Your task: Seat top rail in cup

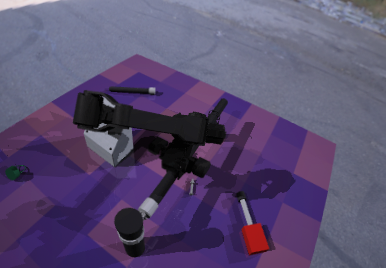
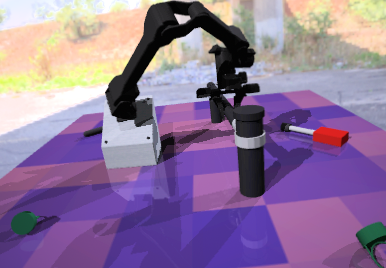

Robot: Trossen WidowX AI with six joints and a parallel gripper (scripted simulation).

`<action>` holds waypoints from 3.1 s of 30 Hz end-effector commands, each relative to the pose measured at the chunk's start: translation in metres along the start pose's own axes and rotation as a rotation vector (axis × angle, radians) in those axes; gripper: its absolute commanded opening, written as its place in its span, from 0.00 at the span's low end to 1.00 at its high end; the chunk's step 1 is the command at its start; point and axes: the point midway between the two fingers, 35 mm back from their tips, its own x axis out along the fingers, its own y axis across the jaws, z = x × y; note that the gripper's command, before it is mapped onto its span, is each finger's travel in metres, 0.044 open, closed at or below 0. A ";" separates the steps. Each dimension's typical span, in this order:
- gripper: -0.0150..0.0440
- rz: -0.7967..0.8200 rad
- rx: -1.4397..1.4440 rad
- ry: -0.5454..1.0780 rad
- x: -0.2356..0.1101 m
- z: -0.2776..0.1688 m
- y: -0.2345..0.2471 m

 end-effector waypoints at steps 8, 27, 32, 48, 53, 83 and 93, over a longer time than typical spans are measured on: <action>0.25 0.002 0.000 -0.009 -0.002 0.003 0.001; 0.25 0.003 -0.001 -0.011 -0.003 0.005 0.001; 0.25 0.003 -0.001 -0.012 -0.003 0.005 0.001; 0.25 -0.005 0.001 0.003 -0.001 0.001 0.000; 0.25 -0.005 0.001 0.003 -0.001 0.003 0.000; 0.25 -0.005 0.001 0.002 -0.005 0.014 0.004; 0.25 -0.005 0.001 0.003 -0.007 0.016 0.007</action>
